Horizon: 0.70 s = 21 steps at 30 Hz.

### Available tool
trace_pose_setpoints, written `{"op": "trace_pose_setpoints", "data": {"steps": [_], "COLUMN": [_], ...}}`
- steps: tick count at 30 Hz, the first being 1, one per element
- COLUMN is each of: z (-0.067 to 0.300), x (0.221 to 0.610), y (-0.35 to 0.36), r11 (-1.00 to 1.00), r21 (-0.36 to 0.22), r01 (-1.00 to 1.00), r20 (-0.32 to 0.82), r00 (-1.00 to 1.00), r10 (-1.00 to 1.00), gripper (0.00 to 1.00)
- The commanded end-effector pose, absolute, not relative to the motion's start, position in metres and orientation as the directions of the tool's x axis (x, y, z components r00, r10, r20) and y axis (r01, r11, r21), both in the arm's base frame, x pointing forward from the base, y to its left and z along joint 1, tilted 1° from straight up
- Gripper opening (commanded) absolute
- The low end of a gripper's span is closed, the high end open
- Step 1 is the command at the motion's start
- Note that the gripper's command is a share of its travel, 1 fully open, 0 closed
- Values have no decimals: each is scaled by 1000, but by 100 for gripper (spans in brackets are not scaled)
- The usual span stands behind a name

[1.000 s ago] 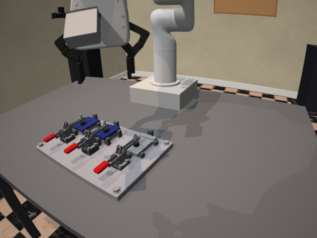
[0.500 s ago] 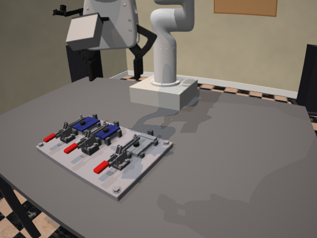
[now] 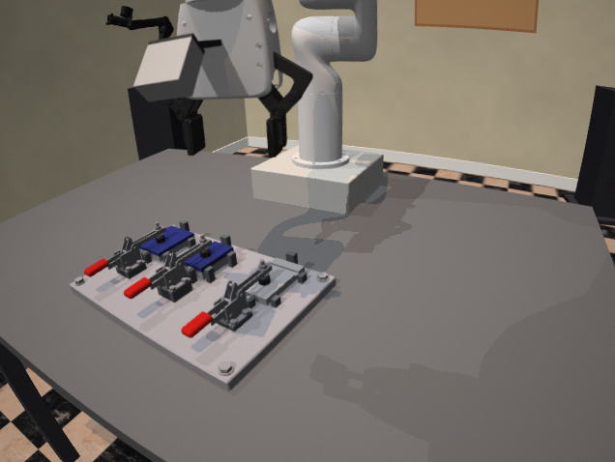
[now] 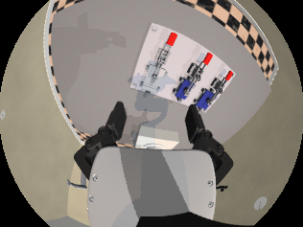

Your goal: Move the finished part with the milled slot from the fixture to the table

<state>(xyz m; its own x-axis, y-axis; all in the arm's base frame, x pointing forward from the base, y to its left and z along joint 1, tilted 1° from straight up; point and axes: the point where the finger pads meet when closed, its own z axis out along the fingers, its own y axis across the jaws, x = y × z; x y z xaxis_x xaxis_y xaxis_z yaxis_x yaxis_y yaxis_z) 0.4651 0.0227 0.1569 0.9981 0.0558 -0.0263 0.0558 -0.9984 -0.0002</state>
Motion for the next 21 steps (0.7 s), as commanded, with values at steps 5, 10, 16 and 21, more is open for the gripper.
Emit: {"op": "trace_pose_setpoints", "data": {"steps": [5,10,16,21], "z": [158,152,149,149], "x": [463,442,433,433], "y": [23,25,26,26], "r11": [-1000,-994,-987,-987], "r21": [0,3,4,4], "r01": [31,-106,-163,-163], "r20": [-16,-16,-16,-16], "r00": [999,994,987,987], "r10": [31,-106,-163,-163], "gripper": [100,100,100,100]}}
